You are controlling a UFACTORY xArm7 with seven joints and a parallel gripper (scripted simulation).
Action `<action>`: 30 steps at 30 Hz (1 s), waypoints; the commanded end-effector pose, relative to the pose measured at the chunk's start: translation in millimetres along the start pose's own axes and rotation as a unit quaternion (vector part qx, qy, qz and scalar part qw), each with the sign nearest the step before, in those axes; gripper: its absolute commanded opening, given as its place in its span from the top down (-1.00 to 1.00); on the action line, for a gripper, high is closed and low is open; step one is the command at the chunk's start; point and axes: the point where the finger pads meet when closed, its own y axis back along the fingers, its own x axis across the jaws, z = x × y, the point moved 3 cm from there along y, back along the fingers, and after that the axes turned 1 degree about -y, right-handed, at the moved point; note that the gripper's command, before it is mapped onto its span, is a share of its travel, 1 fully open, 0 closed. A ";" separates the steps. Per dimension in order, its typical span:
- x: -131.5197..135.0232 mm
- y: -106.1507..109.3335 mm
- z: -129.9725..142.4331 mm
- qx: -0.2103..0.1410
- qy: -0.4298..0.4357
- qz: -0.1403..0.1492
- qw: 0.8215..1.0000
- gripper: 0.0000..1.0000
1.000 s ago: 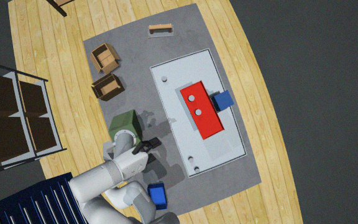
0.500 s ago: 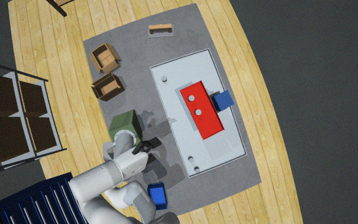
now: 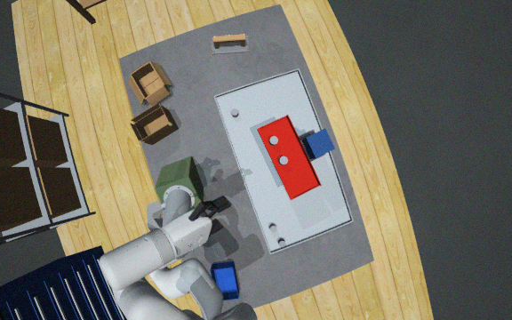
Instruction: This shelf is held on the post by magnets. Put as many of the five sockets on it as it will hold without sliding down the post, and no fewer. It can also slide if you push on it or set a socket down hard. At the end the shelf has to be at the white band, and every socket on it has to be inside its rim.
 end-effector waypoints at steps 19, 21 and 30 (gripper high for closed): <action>14.9 -63.9 -41.9 0.076 -0.025 -0.120 0.990 -1.00; 14.7 -81.6 -50.7 0.090 -0.039 -0.153 0.983 -1.00; 4.1 -140.1 -71.4 0.121 -0.101 -0.257 0.953 -1.00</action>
